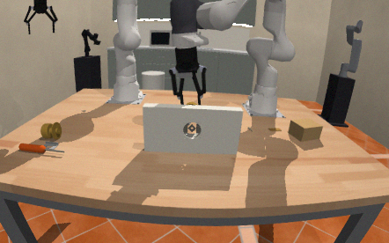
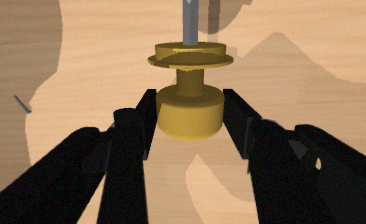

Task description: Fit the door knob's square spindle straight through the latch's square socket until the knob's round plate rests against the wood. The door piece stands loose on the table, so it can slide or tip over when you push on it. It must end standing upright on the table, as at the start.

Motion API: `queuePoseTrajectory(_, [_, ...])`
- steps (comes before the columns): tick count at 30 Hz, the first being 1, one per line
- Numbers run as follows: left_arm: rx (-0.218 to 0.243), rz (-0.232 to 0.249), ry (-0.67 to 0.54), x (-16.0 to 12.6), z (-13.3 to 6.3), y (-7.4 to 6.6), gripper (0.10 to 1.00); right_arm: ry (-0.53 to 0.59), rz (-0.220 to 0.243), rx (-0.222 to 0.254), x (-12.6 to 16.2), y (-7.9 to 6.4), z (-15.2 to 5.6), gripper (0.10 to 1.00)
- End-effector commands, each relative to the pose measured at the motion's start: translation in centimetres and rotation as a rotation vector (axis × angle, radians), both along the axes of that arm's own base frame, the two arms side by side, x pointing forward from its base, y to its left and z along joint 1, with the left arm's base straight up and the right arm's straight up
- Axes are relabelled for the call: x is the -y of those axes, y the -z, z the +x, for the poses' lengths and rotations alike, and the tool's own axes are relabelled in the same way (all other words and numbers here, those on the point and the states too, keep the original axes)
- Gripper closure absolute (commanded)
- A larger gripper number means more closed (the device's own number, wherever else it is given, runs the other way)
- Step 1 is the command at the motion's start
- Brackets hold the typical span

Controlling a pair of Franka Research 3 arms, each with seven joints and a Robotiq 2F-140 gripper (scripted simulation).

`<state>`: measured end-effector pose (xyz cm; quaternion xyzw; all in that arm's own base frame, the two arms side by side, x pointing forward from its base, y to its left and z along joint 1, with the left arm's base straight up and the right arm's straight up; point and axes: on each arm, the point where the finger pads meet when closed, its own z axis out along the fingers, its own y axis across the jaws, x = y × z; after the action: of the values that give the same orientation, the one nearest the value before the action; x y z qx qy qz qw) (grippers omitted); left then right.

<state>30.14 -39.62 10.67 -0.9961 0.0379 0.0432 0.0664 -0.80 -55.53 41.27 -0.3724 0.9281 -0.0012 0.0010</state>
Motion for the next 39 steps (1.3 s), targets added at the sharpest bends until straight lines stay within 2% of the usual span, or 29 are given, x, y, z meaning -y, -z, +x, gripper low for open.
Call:
queuePoseTrajectory(1, [0.024,0.006,-0.087,0.16,0.16,-0.2,0.68,-0.004,0.001,-0.003,-0.09,-0.03,-0.21,0.098])
queuePoseTrajectory(39, [0.029,0.003,-0.099,0.23,0.25,-0.09,0.68,-0.004,0.001,-0.003,-0.09,-0.03,-0.21,0.098])
